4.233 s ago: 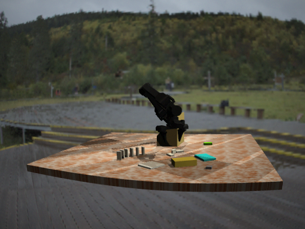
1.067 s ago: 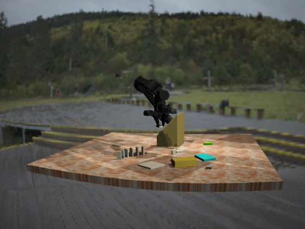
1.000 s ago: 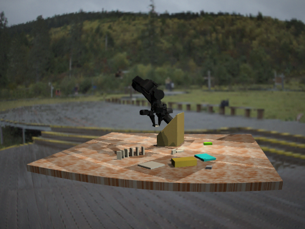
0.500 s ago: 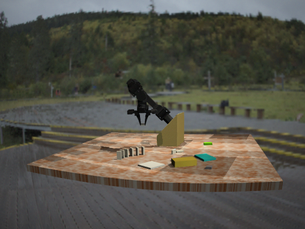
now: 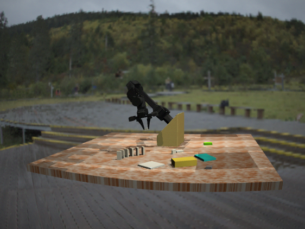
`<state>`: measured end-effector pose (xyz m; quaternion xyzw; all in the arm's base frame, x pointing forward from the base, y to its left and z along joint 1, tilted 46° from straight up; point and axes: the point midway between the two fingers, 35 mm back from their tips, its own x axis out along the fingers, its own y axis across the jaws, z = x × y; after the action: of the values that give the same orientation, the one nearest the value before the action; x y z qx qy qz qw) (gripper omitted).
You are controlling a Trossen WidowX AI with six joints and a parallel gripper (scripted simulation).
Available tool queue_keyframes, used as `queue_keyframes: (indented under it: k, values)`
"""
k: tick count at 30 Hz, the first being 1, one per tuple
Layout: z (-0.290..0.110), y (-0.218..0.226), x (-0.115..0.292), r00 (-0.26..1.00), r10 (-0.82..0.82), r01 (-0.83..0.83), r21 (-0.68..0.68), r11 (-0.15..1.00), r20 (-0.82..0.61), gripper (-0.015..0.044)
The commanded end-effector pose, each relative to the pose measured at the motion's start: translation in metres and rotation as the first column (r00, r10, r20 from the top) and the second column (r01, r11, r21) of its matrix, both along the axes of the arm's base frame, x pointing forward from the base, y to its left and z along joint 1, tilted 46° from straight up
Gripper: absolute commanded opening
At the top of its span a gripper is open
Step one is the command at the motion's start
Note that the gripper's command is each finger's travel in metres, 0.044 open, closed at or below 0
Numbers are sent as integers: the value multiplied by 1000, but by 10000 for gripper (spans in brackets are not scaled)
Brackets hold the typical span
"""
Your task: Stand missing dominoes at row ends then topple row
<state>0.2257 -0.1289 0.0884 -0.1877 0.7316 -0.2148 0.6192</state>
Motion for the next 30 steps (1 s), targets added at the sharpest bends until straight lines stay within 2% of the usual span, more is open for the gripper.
queue_keyframes:
  k: [1, 16, 23, 30]
  values:
    - [-15, -2, -4, 998, -15, 8, 106, 994, 65, 107]
    - [-46, -10, 0, 943, -15, -102, 332, 938, 332, 107]
    - [-50, -15, 4, 879, 10, -205, 359, 911, 477, 107]
    - [-48, -21, 7, 781, 46, -315, 329, 891, 622, 107]
